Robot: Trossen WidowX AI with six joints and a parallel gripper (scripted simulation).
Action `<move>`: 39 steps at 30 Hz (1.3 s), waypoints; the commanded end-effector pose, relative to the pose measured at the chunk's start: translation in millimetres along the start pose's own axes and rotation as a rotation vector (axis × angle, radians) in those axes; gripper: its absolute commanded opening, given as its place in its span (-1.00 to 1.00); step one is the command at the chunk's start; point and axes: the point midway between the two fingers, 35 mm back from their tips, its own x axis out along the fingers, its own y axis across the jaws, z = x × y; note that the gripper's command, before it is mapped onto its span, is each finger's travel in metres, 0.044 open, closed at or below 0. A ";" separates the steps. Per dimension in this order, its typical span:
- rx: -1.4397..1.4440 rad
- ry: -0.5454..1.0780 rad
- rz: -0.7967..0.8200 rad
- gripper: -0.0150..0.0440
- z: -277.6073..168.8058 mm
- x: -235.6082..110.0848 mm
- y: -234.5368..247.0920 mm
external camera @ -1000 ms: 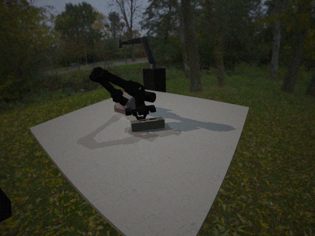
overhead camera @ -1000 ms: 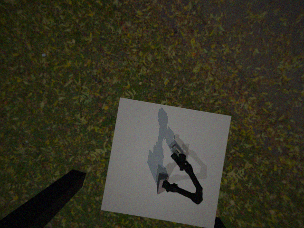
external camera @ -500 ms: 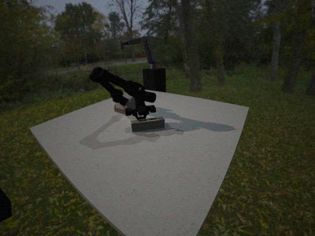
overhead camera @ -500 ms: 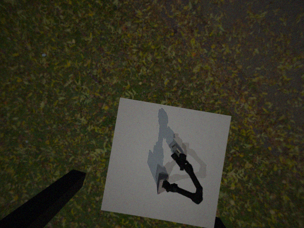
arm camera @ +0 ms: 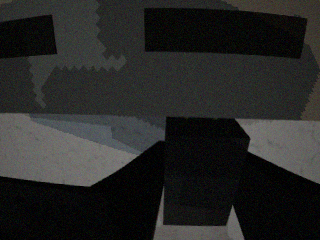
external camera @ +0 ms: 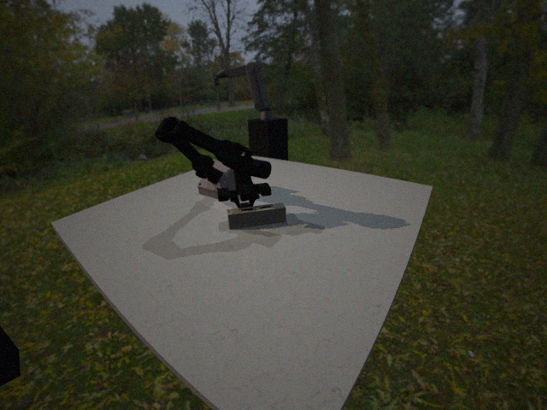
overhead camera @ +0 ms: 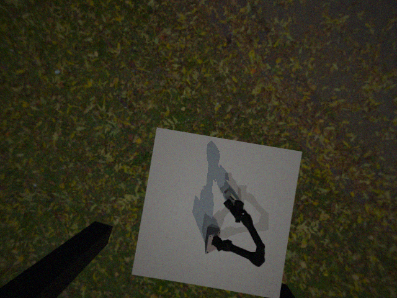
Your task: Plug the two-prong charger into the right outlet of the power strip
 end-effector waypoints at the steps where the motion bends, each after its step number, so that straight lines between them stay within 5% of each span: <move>1: -0.004 -0.003 -0.002 -0.49 2.6 -0.4 0.2; 39: -0.004 -0.004 -0.002 -0.49 13.2 -1.6 0.1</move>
